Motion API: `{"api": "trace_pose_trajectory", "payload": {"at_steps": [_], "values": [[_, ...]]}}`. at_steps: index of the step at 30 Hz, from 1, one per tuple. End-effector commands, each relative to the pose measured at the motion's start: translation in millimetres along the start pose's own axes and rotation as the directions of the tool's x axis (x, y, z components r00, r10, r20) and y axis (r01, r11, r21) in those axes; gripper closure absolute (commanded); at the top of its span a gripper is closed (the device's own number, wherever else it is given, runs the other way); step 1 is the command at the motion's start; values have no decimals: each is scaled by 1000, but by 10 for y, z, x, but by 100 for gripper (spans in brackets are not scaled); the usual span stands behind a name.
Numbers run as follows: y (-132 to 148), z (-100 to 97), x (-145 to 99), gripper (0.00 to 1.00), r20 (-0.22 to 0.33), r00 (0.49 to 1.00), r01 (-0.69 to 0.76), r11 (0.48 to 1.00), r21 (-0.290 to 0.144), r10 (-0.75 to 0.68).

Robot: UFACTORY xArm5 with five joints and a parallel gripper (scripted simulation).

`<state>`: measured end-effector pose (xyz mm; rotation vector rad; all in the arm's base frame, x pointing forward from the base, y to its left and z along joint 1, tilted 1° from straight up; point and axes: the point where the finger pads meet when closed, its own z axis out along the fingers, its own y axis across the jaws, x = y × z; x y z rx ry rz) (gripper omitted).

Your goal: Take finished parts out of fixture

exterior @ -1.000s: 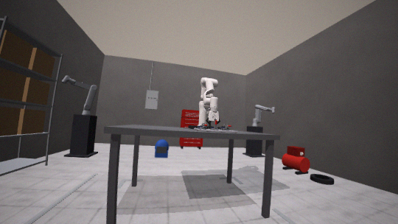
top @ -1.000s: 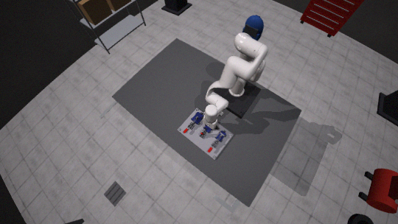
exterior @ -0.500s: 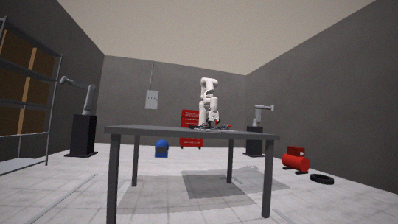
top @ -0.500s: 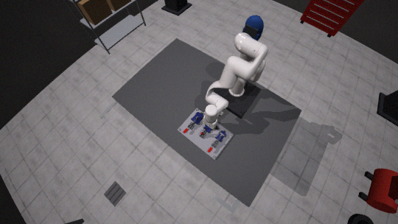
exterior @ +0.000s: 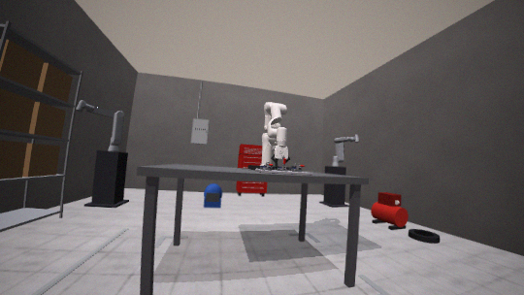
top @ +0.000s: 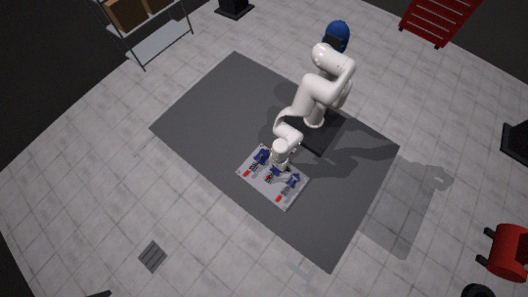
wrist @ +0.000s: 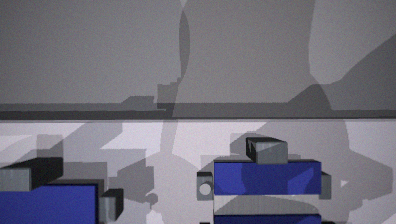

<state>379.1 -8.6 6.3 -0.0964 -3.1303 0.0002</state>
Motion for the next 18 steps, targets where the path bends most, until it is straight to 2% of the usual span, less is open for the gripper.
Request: {"api": "trace_pose_trajectory", "payload": {"at_steps": [1, 18], "values": [[1, -49, -14, 100, 4, 1000, 0, 1000, 0, 0], [3, -210, -14, 100, 4, 1000, 0, 1000, 0, 0]]}}
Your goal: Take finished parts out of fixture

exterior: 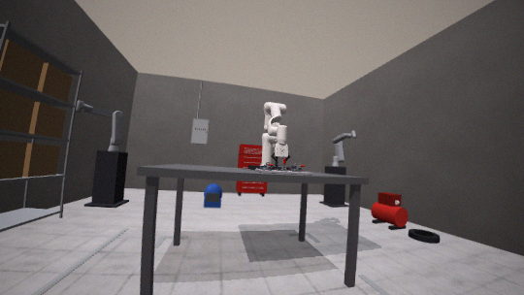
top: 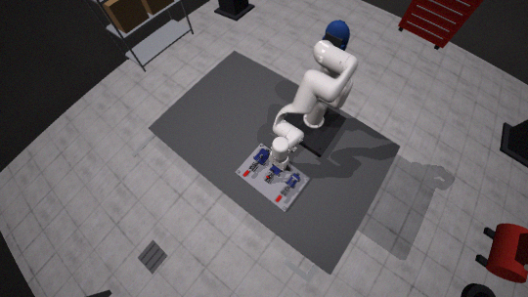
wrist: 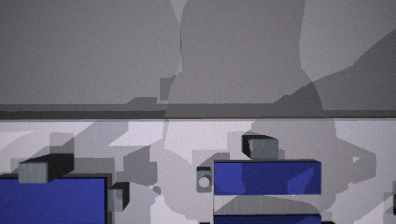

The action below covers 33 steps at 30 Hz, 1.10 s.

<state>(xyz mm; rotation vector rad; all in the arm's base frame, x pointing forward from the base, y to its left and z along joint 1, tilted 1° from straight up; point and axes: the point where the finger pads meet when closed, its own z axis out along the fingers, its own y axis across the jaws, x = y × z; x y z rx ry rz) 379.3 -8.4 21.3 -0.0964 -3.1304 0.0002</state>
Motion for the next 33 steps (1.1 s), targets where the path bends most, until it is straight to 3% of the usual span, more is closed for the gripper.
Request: {"api": "trace_pose_trajectory", "payload": {"at_steps": [1, 33], "values": [[1, -71, -13, 100, 4, 1000, 0, 1000, 0, 0], [2, -191, -11, 100, 4, 1000, 0, 1000, 0, 0]]}}
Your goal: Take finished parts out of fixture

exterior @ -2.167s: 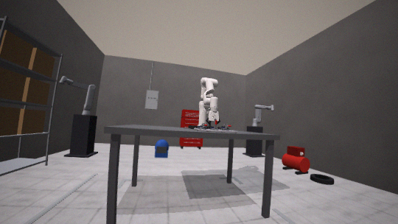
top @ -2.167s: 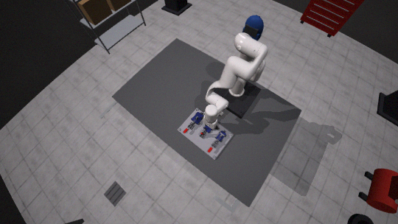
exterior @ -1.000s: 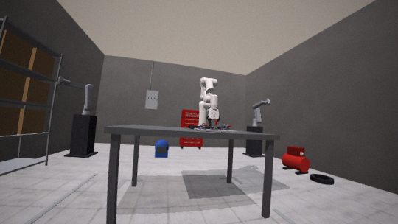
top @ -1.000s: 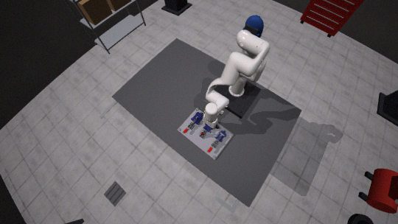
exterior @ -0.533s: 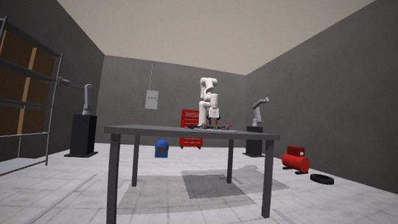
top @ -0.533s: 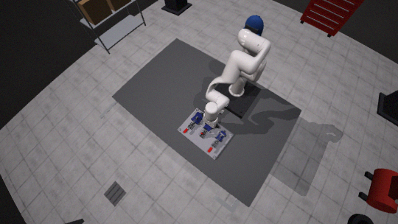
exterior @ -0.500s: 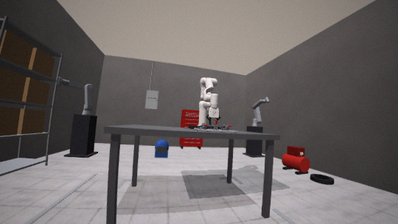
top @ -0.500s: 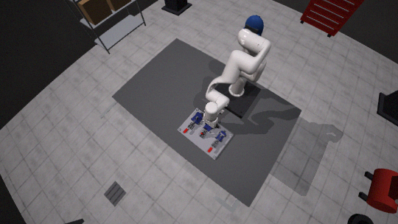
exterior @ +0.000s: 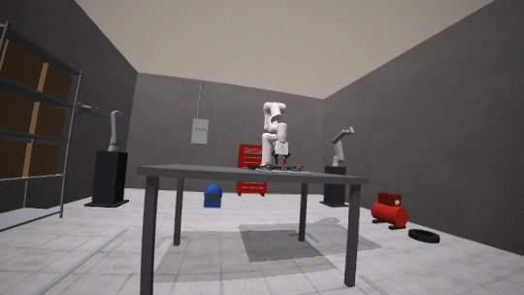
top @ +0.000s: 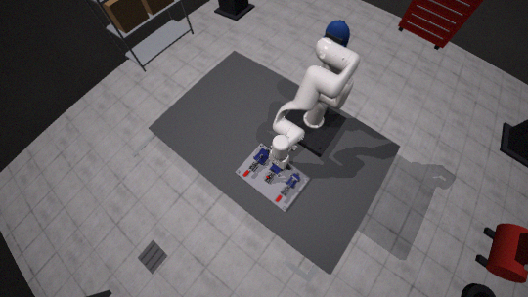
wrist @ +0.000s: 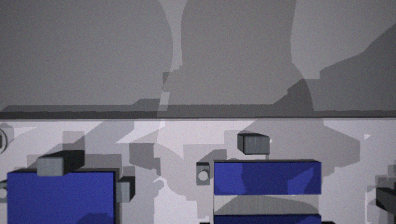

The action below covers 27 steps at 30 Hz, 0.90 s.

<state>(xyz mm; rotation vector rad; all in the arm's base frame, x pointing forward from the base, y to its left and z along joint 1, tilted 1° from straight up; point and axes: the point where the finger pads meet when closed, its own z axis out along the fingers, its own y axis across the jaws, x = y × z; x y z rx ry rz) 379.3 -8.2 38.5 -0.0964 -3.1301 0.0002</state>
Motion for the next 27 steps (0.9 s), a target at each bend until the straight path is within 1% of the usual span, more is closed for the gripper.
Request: {"api": "trace_pose_trajectory", "payload": {"at_steps": [1, 8, 20, 27], "values": [[1, -24, -12, 100, 4, 1000, 0, 1000, 0, 0], [1, -81, 2, 100, 4, 1000, 0, 1000, 0, 0], [4, -309, 57, 100, 4, 1000, 0, 1000, 0, 0], [4, -348, 66, 100, 4, 1000, 0, 1000, 0, 0]]}}
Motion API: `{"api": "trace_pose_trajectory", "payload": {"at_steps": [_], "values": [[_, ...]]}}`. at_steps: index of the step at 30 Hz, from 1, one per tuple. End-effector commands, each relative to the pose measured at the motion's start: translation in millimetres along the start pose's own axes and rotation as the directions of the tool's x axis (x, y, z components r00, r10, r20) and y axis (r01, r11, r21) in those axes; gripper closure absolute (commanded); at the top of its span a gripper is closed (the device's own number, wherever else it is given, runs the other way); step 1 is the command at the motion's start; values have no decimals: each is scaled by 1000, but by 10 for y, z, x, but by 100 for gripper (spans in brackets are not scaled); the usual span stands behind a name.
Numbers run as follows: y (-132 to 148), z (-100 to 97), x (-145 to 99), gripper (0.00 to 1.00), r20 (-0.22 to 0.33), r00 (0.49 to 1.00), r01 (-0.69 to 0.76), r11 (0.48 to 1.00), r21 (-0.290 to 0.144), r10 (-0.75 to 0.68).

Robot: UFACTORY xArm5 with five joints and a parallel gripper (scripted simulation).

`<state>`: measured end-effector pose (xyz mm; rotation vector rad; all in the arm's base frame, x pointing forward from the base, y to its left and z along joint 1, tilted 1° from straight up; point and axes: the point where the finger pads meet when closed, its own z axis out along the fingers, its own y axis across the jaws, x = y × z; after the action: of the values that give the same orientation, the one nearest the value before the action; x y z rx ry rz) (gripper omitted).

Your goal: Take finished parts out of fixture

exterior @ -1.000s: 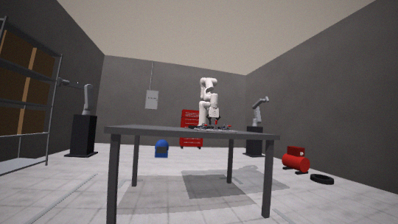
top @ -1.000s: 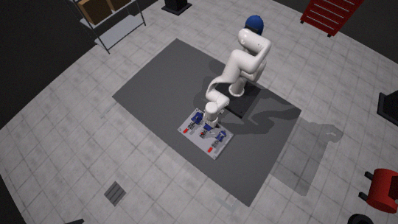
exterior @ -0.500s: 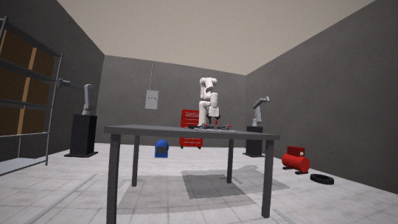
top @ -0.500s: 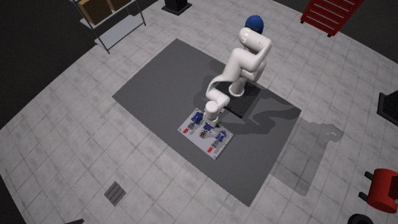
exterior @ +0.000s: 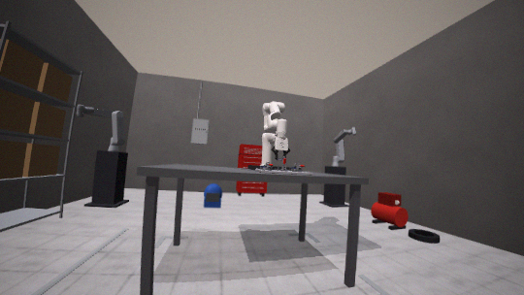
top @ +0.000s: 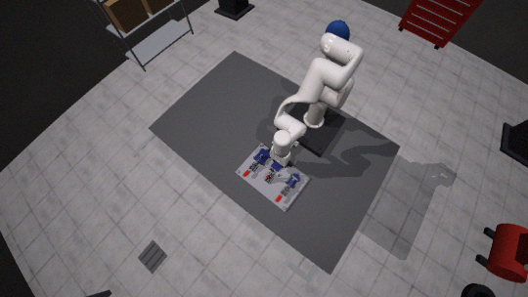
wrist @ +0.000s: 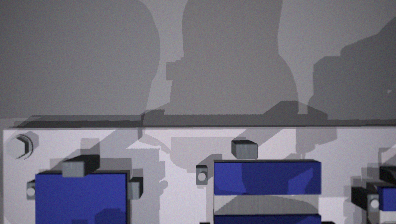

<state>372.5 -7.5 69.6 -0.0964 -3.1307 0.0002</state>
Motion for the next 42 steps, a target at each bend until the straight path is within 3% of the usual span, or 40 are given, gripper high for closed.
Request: {"api": "trace_pose_trajectory", "payload": {"at_steps": [1, 42], "values": [[1, -41, -5, 100, 3, 1000, 0, 1000, 0, 0], [73, -43, -4, 100, 3, 1000, 0, 1000, 0, 0]]}}
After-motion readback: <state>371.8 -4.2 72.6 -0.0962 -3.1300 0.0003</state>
